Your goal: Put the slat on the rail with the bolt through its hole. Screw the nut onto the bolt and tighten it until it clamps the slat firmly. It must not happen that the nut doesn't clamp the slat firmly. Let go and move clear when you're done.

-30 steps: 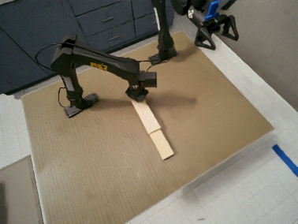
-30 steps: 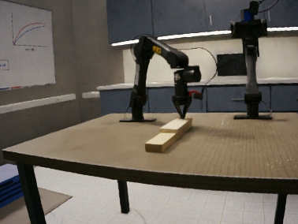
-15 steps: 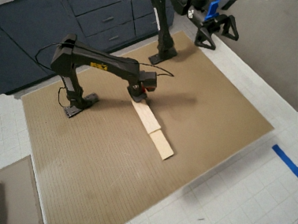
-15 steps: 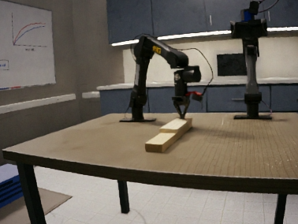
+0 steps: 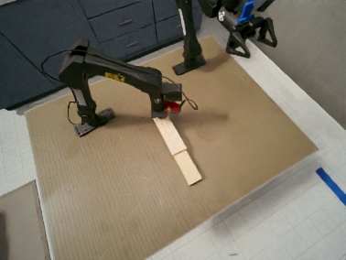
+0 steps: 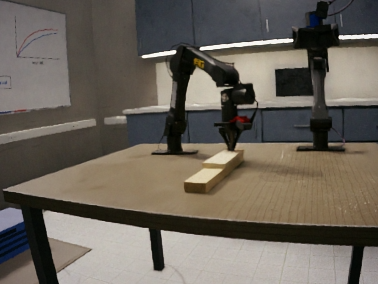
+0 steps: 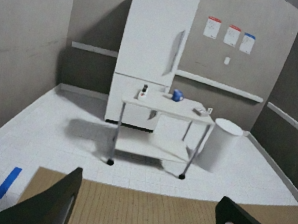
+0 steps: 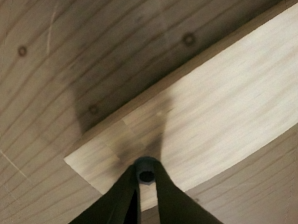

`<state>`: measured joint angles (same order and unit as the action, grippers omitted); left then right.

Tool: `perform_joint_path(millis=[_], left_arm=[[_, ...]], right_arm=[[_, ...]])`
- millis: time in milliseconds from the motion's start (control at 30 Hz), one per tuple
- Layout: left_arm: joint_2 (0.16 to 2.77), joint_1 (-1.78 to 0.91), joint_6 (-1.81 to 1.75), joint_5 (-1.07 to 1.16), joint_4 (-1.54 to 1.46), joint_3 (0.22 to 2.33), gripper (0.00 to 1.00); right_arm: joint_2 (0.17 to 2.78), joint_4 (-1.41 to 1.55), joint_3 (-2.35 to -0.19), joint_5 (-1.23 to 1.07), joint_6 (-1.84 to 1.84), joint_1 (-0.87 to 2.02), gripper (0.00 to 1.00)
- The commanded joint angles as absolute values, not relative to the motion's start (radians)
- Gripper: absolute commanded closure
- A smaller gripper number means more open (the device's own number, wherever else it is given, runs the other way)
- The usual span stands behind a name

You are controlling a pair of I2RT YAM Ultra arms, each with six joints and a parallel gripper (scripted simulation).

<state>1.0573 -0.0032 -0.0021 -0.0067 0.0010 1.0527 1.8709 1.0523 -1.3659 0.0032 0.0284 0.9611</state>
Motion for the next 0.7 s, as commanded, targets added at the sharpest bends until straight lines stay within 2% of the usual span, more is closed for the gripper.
perform_joint_path(millis=[0, 667], left_arm=[[1.055, -0.003, -0.002, -0.007, 0.006, 1.058, 0.0], [1.055, -0.003, -0.002, -0.007, 0.006, 1.058, 0.0]], right_arm=[[1.878, 1.067, -1.388, -0.008, -0.144, 0.957, 0.89], [1.881, 1.071, -1.392, -0.008, -0.825, 0.956, 0.89]])
